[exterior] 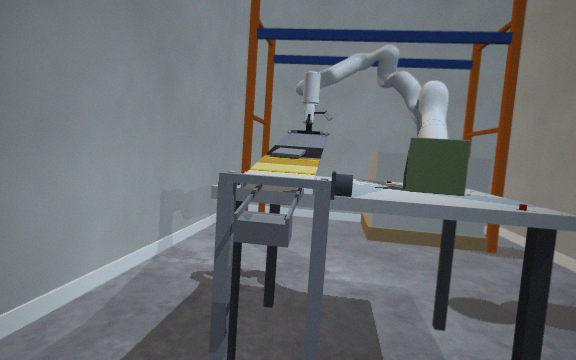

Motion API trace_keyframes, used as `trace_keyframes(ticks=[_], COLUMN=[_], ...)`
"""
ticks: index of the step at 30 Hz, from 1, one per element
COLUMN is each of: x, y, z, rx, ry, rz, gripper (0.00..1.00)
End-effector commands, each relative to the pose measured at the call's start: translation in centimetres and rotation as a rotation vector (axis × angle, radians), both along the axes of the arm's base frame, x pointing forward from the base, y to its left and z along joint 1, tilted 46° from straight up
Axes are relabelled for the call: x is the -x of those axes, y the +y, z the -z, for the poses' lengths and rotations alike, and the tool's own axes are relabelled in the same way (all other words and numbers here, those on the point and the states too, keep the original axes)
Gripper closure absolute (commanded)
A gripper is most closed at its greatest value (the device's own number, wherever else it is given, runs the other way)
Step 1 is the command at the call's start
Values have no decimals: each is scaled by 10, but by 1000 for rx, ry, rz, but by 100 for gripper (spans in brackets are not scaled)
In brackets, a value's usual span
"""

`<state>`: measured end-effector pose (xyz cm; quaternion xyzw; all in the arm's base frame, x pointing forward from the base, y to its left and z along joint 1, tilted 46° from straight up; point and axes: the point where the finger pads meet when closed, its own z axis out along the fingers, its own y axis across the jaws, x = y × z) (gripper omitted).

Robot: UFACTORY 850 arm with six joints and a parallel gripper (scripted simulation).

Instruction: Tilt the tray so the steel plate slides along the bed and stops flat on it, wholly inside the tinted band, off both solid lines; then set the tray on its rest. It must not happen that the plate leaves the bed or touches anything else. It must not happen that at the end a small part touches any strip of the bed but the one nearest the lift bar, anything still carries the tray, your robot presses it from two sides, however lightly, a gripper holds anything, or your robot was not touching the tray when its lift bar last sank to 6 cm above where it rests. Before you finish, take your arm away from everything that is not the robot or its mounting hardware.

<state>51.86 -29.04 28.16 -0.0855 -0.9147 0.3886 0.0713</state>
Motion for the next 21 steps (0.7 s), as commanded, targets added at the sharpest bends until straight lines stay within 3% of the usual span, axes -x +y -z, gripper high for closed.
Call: trace_keyframes(ticks=[1,7,13,18,21], x=[-1,0,-18,-2,-1], y=[-1,-3,67,6,2], z=[1,1,-38,-4,-1], rx=[0,0,0,0,0], ry=[-2,-2,-2,-2,-2], rz=[-1,-1,-1,-1,-1], gripper=[100,100,100,100,100])
